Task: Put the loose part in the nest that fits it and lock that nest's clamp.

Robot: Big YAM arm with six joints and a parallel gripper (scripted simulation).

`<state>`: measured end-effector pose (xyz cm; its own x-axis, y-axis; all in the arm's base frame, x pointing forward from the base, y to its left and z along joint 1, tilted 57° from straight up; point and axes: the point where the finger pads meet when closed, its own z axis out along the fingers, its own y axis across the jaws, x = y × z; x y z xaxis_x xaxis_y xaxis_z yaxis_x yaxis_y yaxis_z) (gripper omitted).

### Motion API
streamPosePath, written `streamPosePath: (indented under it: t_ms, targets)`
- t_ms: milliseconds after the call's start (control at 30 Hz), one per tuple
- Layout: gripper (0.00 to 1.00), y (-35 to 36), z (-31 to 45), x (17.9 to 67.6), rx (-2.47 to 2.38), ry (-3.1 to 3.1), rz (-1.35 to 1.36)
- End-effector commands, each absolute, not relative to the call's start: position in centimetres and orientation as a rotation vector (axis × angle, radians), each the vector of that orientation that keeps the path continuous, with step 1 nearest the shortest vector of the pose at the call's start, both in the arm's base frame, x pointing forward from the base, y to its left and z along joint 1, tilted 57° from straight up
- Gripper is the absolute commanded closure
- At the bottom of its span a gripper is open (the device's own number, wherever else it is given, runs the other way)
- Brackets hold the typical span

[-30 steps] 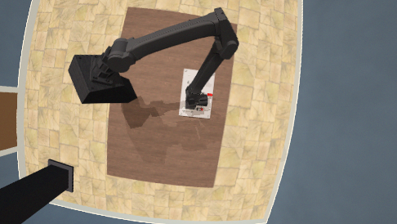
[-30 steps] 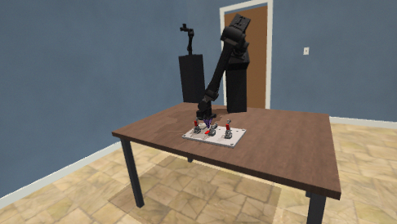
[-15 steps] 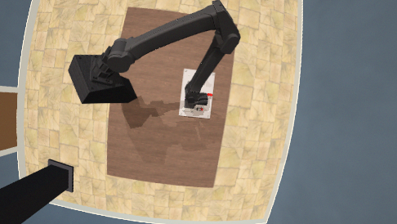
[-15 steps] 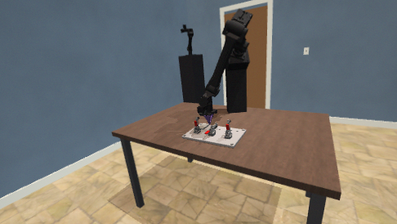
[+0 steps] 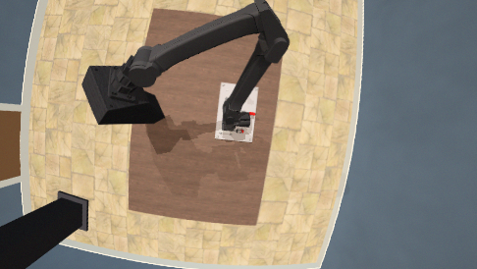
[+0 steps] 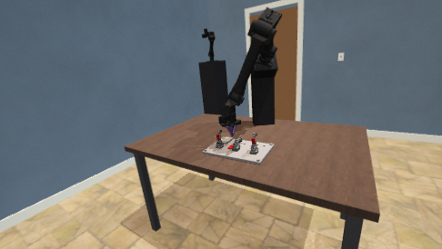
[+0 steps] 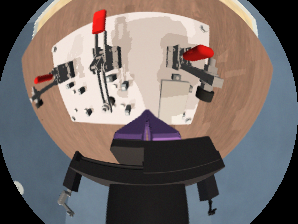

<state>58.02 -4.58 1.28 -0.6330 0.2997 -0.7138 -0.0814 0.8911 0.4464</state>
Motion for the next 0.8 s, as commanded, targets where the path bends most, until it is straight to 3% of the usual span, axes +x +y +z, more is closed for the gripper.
streamPosePath:
  t_ms: [0, 567, 600, 767]
  targets:
    - [1.0, -5.8, 0.3, 56.7, 0.183, 2.215, 0.555]
    - [1.0, -5.8, 0.3, 56.7, 0.183, 2.215, 0.556]
    - [0.55, -5.8, 0.4, 56.7, 0.182, 2.214, 0.555]
    - [0.55, -6.3, 2.2, 55.7, 0.174, 2.197, 0.55]
